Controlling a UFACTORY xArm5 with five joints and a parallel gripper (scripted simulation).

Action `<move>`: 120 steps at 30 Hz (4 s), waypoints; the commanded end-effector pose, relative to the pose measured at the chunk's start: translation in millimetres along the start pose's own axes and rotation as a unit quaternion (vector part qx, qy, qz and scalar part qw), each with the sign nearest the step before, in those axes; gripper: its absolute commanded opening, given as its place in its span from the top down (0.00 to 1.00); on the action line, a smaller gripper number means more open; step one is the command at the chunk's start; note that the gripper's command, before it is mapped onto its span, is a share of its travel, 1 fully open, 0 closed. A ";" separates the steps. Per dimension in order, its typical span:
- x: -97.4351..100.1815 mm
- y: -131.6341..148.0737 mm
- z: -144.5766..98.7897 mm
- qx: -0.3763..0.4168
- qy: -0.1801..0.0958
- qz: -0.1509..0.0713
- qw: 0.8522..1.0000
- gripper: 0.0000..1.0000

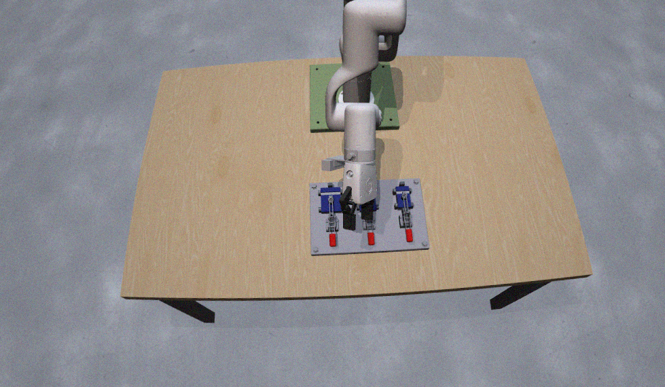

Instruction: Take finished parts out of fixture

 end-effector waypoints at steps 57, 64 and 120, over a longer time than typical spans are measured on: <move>90.2 90.5 -113.7 -0.427 0.349 -0.245 0.797 0.00; 90.2 90.5 -113.8 -0.427 0.349 -0.245 0.797 1.00; 90.2 90.5 -113.7 -0.427 0.349 -0.245 0.797 0.00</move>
Point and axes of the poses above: the point where the finger pads meet when closed, its own x axis back along the fingers, its own y axis across the jaws, z = x × y, the point moved 8 cm from there along x, back along the fingers, and after that the axes turned 3 degrees about x, right-handed, at the moved point
